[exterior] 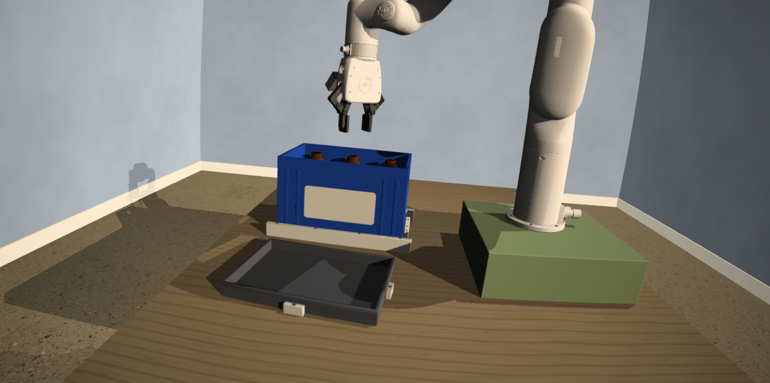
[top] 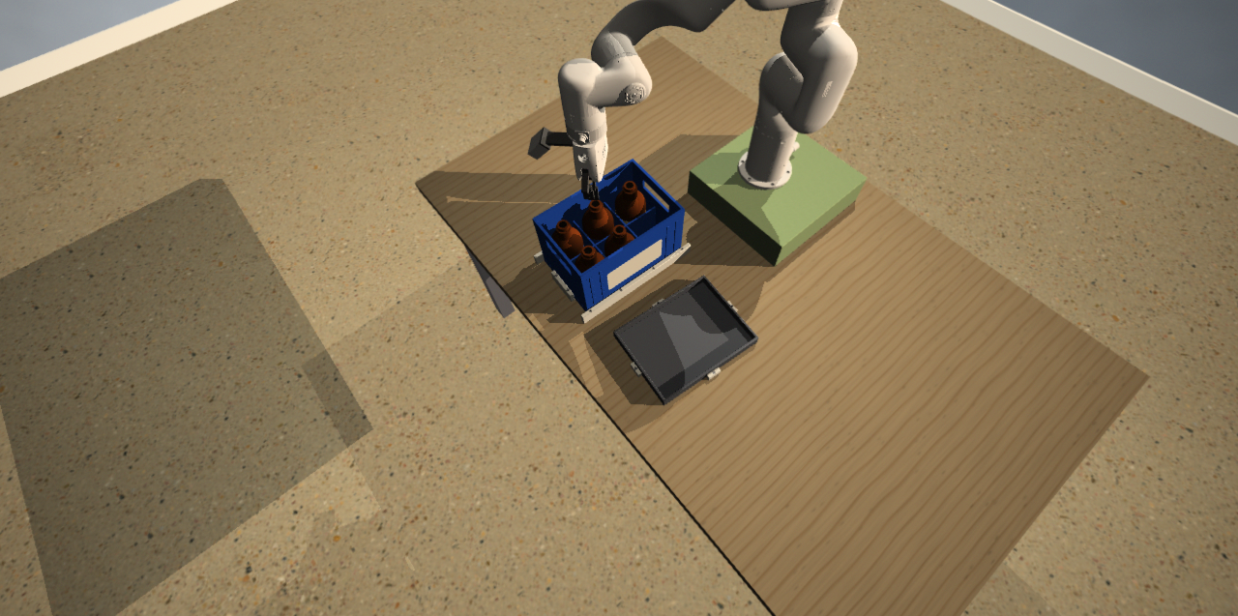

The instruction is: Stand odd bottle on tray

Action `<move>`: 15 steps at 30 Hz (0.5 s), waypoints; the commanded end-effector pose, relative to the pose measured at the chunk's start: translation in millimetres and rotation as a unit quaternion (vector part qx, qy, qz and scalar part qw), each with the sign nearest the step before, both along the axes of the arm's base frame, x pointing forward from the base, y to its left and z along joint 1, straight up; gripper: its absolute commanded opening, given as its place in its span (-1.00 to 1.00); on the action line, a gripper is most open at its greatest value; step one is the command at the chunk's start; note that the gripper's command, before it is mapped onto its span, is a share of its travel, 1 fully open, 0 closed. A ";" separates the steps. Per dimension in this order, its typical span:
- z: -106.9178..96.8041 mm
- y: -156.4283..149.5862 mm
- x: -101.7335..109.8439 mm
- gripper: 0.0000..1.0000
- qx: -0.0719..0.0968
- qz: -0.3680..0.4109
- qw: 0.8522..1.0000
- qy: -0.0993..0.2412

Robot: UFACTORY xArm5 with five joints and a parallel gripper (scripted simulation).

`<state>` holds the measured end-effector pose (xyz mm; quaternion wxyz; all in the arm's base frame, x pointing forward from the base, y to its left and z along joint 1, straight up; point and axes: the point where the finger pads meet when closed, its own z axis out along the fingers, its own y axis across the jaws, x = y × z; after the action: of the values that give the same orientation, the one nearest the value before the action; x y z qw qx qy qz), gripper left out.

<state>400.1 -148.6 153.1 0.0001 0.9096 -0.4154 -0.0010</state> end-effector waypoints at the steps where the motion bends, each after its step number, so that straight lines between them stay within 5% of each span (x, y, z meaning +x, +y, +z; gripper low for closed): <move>1: 4.5 -0.4 1.0 0.30 -0.001 0.000 1.000 -0.002; 4: 4.7 -0.4 1.0 0.30 -0.001 0.000 1.000 -0.002; 5: 4.7 -0.4 1.0 -1.00 -0.001 0.000 1.000 -0.002; 15: 4.7 -0.4 1.0 -1.00 -0.001 0.000 1.000 -0.002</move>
<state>400.0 -148.5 156.3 0.0001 0.9096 -0.4154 -0.0012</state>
